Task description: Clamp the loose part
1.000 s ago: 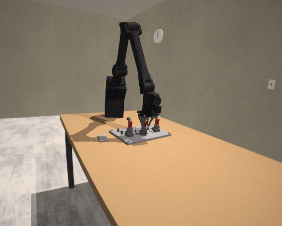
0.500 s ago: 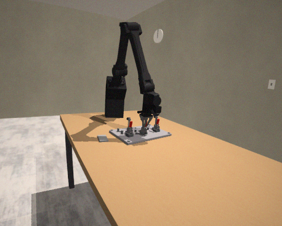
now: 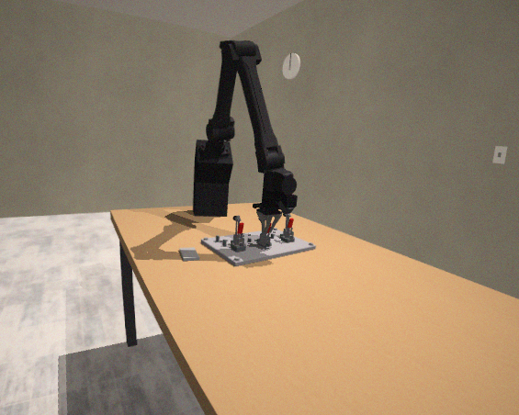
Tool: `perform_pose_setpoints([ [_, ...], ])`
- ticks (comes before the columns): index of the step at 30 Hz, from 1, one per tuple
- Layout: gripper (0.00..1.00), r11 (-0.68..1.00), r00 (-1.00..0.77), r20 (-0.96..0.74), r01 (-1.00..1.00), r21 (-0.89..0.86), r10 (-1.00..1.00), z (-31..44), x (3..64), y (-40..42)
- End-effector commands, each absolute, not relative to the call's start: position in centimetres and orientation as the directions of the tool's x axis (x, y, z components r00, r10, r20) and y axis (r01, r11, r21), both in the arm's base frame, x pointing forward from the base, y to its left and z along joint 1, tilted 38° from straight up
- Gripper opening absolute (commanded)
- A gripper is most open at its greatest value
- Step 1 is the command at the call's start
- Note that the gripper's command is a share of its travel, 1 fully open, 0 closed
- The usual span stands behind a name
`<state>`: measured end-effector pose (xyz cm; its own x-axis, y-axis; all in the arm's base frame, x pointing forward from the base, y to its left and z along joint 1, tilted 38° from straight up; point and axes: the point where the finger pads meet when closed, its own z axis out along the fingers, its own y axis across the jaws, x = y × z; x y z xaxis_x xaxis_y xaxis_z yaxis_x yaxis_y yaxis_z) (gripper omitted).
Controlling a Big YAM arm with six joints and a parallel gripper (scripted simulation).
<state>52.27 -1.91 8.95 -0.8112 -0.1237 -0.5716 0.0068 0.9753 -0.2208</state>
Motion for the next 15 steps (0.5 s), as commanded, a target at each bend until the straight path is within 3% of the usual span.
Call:
perform_pose_setpoints([
  [1,0.00,0.975,-0.794,-0.595,0.013,-0.220,-0.123,9.71,53.83,-2.04],
  [15,0.00,0.975,-0.797,-0.591,0.014,-0.221,-0.123,9.39,52.89,-2.26],
])
